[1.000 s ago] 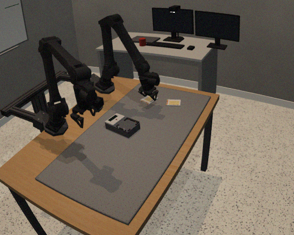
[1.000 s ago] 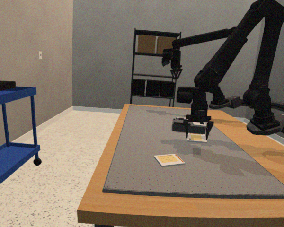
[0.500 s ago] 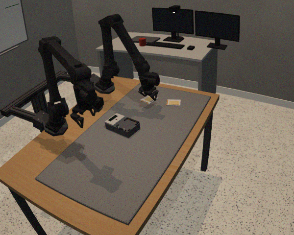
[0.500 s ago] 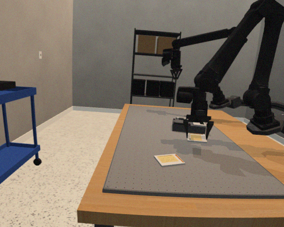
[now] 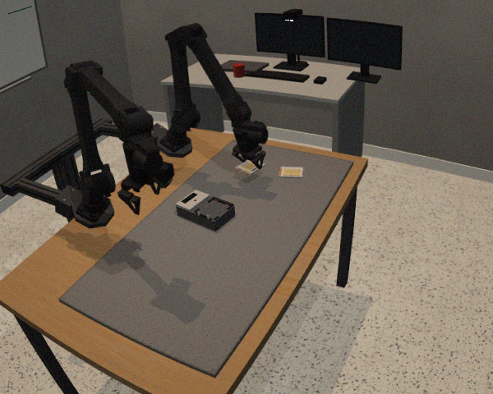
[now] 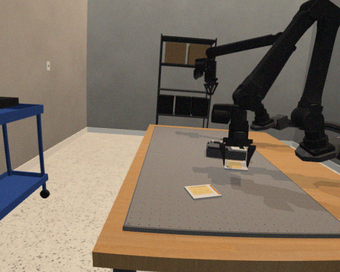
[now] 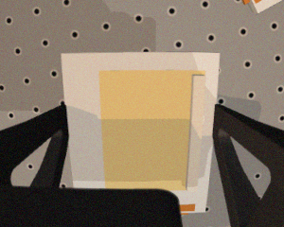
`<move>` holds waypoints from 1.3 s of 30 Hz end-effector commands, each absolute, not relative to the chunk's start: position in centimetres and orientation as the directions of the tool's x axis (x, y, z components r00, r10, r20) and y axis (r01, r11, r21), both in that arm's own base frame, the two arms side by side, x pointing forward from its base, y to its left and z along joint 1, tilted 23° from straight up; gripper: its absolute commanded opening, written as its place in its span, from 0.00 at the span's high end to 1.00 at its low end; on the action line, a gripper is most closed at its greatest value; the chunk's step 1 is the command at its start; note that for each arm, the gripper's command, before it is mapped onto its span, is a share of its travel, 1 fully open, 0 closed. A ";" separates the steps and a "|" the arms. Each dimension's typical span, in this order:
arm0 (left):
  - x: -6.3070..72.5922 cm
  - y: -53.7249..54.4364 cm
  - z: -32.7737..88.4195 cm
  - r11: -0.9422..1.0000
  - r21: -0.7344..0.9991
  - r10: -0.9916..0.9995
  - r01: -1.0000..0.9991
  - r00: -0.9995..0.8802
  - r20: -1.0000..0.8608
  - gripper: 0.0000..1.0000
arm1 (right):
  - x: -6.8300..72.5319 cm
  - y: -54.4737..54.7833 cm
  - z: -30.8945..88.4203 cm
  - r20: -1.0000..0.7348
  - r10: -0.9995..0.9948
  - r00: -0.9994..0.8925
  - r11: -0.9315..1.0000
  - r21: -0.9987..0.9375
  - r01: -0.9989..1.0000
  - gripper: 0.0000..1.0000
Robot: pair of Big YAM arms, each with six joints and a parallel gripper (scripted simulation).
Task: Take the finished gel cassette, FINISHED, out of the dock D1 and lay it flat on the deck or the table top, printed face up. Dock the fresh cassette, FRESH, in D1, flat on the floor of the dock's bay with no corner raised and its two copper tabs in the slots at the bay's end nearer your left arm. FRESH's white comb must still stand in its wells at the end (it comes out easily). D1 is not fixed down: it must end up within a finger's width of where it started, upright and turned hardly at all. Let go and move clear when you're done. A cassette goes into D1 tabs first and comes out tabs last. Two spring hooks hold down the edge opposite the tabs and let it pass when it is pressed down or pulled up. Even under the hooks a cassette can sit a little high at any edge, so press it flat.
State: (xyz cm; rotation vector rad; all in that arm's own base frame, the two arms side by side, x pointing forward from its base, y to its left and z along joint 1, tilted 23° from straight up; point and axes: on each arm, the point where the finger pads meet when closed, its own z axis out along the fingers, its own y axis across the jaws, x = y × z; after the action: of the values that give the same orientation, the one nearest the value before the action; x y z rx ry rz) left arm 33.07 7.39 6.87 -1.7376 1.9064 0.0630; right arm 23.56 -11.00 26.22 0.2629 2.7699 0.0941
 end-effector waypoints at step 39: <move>33.9 8.6 16.0 0.474 -0.195 -0.825 -0.859 -0.355 -0.440 1.00 | 24.3 -11.8 29.2 -0.383 0.205 -0.901 0.979 0.085 0.187 0.00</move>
State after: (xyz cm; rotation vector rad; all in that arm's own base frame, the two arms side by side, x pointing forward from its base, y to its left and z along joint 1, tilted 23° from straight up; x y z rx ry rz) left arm 32.85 8.16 13.17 -1.5157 2.1909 0.1042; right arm 23.56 -11.00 26.22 0.2629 2.7699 0.0941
